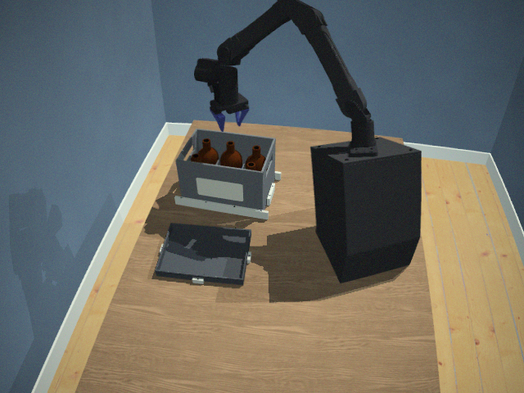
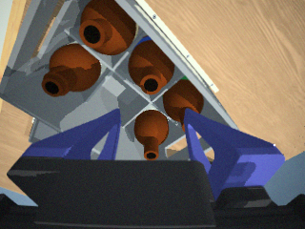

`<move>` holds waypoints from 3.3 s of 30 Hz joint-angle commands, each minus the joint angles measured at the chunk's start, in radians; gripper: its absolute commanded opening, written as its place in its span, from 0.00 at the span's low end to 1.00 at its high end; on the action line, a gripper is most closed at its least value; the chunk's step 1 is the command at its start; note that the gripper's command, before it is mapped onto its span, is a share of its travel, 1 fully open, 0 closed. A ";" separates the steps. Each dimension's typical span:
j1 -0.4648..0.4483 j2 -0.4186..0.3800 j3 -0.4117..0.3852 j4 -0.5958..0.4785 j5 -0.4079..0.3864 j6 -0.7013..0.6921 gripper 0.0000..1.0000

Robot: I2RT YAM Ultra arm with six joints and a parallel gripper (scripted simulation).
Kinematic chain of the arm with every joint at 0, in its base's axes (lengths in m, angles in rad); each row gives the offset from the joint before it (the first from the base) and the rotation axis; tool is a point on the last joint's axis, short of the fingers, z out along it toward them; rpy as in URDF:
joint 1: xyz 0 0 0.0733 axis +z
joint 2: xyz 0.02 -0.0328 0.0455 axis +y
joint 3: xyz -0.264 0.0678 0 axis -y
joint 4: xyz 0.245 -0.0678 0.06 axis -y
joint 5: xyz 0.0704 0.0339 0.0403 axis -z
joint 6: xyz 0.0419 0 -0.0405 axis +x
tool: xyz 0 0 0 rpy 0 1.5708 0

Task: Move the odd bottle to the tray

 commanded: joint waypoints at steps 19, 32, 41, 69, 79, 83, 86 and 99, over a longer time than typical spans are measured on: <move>0.021 -0.032 0.029 -0.019 0.010 0.006 0.00; 0.021 -0.032 0.029 -0.019 0.010 0.006 0.00; 0.021 -0.032 0.029 -0.019 0.010 0.006 0.00; 0.240 0.033 -0.047 0.033 0.052 0.236 0.00; 0.243 0.036 -0.044 0.031 0.059 0.241 0.00; 0.243 0.036 -0.044 0.031 0.059 0.241 0.00; 0.243 0.036 -0.044 0.031 0.059 0.241 0.00; 0.243 0.026 -0.044 0.019 0.058 0.238 0.61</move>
